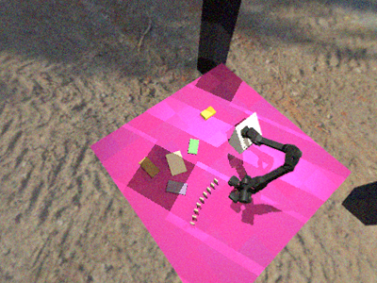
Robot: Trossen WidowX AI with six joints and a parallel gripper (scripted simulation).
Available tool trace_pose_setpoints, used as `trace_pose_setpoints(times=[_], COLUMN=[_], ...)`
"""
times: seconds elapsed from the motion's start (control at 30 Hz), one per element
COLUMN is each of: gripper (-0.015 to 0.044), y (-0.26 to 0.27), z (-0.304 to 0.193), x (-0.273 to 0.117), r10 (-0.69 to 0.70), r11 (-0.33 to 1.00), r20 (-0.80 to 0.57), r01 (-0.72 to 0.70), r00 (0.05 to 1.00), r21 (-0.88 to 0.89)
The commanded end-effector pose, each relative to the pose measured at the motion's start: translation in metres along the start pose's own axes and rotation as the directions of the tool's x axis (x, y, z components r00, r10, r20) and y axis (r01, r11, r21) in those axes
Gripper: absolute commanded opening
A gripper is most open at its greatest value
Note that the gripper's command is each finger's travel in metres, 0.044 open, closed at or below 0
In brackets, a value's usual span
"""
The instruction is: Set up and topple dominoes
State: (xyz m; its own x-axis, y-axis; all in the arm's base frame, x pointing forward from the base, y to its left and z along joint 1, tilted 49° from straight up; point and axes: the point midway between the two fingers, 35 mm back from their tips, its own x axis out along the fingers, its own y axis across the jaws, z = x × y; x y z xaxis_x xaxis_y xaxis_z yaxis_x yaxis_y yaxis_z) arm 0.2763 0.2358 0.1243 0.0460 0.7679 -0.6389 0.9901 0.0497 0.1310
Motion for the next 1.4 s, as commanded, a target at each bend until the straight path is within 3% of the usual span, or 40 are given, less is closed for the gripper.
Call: trace_pose_setpoints(times=[0.0, 0.07, 0.5, 0.83, 1.03, 1.17, 1.37], gripper=[0.044, 0.044, 0.0107, 0.0107, 0.0107, 0.0107, 0.0107], y=[-0.003, -0.003, -0.003, -0.002, 0.006, 0.002, 0.0], z=[0.006, 0.006, 0.006, 0.006, 0.008, 0.005, 0.003], x=[0.009, 0.009, 0.009, 0.006, -0.08, -0.114, -0.126], r10=[-0.009, -0.009, -0.009, -0.009, -0.015, -0.012, -0.01], r11=[1.0, 1.0, 1.0, 1.0, 1.0, 1.0, 1.0], r20=[0.009, 0.009, 0.009, 0.01, 0.025, 0.016, 0.011], r01=[0.009, 0.009, 0.009, 0.009, 0.015, 0.012, 0.01], r00=[1.0, 1.0, 1.0, 1.0, 1.0, 1.0, 1.0], r21=[0.017, 0.017, 0.017, 0.017, 0.01, 0.01, 0.011])
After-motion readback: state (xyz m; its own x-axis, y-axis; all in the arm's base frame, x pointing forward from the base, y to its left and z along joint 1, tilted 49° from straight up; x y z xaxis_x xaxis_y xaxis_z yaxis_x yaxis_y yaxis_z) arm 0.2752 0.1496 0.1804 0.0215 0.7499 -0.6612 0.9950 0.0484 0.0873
